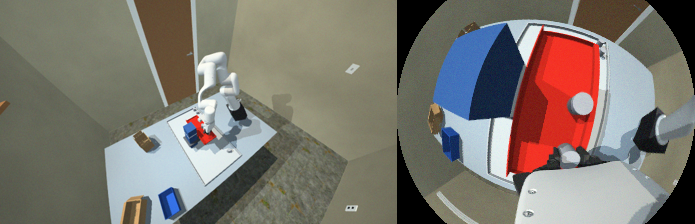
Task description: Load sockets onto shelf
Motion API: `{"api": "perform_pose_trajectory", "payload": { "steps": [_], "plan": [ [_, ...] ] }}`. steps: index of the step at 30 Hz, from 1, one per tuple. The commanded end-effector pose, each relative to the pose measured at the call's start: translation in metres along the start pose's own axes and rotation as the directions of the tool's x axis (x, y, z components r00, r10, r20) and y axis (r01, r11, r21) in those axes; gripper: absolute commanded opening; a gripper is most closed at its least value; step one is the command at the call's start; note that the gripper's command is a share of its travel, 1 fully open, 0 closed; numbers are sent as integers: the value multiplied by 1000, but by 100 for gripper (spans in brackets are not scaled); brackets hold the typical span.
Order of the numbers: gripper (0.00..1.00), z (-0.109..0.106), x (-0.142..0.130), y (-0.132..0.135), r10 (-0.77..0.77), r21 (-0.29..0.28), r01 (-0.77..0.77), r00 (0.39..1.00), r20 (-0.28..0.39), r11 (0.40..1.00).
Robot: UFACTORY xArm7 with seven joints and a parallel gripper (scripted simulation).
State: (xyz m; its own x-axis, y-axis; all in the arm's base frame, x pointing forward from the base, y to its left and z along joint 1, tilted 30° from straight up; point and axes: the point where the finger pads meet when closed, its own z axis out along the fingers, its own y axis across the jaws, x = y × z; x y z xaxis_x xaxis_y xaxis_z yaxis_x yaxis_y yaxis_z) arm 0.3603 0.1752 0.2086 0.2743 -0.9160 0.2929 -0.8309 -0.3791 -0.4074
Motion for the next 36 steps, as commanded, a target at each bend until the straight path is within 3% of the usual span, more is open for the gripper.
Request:
{"api": "perform_pose_trajectory", "payload": {
  "steps": [1, 28, 29, 36],
  "plan": [
    [0, -1, 0, -1, 0, 4, 0, 1000, 1, 1000],
    [0, 0, 0, -1, 0, 4, 0, 1000, 1, 1000],
    [52, 0, 0, -1, 0, 4, 0, 1000, 1, 1000],
    [52, 0, 0, -1, 0, 4, 0, 1000, 1, 1000]
  ]
}}
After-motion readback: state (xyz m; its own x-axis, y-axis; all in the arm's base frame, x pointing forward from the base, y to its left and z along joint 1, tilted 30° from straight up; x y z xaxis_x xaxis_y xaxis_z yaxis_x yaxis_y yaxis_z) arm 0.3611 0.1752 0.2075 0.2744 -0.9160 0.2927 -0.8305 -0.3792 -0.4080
